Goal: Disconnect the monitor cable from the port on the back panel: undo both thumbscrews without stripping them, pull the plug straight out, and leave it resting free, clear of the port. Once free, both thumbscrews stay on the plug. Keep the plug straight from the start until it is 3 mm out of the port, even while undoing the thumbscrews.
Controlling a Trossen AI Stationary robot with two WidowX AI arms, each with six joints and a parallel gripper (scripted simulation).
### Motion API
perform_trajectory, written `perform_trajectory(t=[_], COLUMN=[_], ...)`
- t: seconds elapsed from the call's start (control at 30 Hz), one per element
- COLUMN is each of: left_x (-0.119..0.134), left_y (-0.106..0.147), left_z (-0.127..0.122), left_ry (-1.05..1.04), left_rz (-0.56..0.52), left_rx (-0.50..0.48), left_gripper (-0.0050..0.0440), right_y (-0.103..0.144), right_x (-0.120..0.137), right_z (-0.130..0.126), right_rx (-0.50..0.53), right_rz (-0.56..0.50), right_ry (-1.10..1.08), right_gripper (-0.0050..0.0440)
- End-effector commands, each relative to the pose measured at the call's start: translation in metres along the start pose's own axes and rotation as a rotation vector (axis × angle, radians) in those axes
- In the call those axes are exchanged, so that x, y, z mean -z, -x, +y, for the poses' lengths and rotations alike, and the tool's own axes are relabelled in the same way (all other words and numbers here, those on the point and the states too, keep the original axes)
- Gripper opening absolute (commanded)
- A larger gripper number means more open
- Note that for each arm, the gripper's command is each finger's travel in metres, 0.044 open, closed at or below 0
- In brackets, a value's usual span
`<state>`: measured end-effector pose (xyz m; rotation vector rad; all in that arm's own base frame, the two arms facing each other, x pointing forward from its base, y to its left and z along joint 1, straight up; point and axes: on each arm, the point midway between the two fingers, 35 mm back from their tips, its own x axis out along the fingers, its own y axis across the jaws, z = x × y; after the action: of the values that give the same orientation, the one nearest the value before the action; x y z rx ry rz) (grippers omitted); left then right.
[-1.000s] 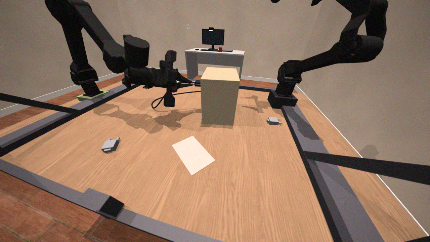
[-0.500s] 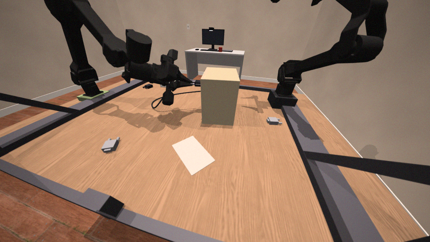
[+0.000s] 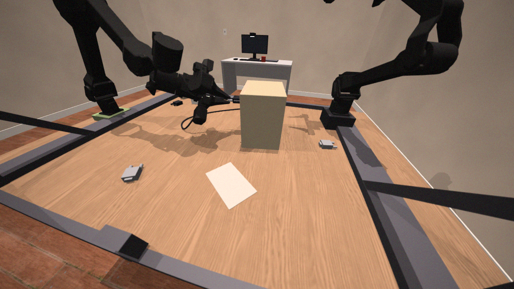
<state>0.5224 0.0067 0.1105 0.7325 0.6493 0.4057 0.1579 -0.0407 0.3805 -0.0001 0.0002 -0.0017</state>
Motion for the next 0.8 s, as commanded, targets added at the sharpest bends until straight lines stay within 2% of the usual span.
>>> perform_trajectory(t=[0.0, 0.27, 0.33, 0.47, 0.77], left_x=[-0.009, -0.009, -0.009, -0.009, -0.009], left_y=[0.0043, 0.0043, 0.0043, 0.0043, 0.0043], left_z=[0.0094, 0.0094, 0.0094, 0.0094, 0.0094], left_ry=[0.024, 0.024, 0.024, 0.024, 0.024], left_rz=[-0.019, -0.019, -0.019, -0.019, -0.019], left_rx=[-0.008, -0.008, -0.008, -0.008, -0.008], left_gripper=[0.0144, 0.0336, 0.0336, 0.0432, 0.044], right_y=[0.0003, 0.0003, 0.0003, 0.0003, 0.0003], right_x=[-0.0027, -0.0027, -0.0027, -0.0027, -0.0027], right_z=[0.0012, 0.0012, 0.0012, 0.0012, 0.0012], right_rx=[-0.002, -0.002, -0.002, -0.002, -0.002], right_rz=[-0.001, -0.001, -0.001, -0.001, -0.001], right_ry=[0.005, 0.005, 0.005, 0.005, 0.005], right_gripper=[0.044, 0.044, 0.044, 0.044, 0.044])
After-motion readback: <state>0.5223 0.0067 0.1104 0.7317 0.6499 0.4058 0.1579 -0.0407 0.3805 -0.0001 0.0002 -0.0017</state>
